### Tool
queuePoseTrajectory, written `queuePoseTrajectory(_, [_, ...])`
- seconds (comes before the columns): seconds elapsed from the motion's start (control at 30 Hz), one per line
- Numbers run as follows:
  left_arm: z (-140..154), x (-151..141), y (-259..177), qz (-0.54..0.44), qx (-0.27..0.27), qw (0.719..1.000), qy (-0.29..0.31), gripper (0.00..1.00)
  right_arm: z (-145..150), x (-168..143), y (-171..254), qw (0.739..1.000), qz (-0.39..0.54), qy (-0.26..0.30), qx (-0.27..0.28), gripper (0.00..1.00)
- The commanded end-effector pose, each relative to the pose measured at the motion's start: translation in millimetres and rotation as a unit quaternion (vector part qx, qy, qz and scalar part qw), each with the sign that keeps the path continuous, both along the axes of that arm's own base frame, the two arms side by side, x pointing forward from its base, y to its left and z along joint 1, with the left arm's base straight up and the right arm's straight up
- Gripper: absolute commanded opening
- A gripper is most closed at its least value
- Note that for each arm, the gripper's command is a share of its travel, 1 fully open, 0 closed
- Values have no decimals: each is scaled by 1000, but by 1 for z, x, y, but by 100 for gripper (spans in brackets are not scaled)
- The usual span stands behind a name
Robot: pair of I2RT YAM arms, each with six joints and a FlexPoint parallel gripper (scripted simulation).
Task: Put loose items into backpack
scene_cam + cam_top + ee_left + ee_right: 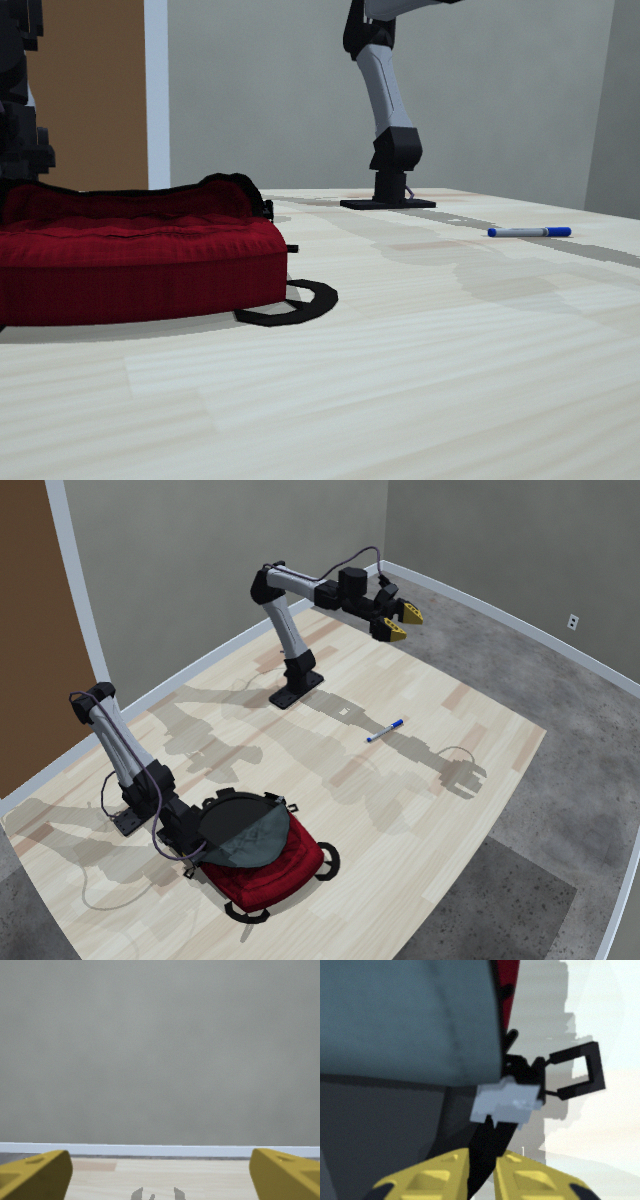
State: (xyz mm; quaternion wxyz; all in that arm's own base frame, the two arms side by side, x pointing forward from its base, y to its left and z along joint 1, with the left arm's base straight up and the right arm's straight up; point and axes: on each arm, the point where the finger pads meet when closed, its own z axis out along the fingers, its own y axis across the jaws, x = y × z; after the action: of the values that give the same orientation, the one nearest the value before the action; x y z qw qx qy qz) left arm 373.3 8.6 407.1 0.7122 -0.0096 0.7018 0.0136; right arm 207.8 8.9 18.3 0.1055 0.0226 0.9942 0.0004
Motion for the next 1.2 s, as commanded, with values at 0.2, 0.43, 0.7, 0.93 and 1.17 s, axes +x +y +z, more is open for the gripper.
queuePoseTrajectory(0.2, [6,-2,0,0,0,1000,-8,90,-12,-18,7,999,26,29,6,11])
queuePoseTrajectory(0.43, [6,-2,0,0,0,1000,-8,90,-12,-20,7,999,26,29,6,11])
queuePoseTrajectory(0.7, [6,-2,0,0,0,1000,-8,90,-11,-22,8,999,25,26,7,11])
queuePoseTrajectory(0.93, [6,-2,0,0,0,1000,-8,90,-11,-24,8,999,25,26,7,11])
queuePoseTrajectory(1.17, [6,-2,0,0,0,1000,-8,90,-12,-26,8,999,22,31,8,11])
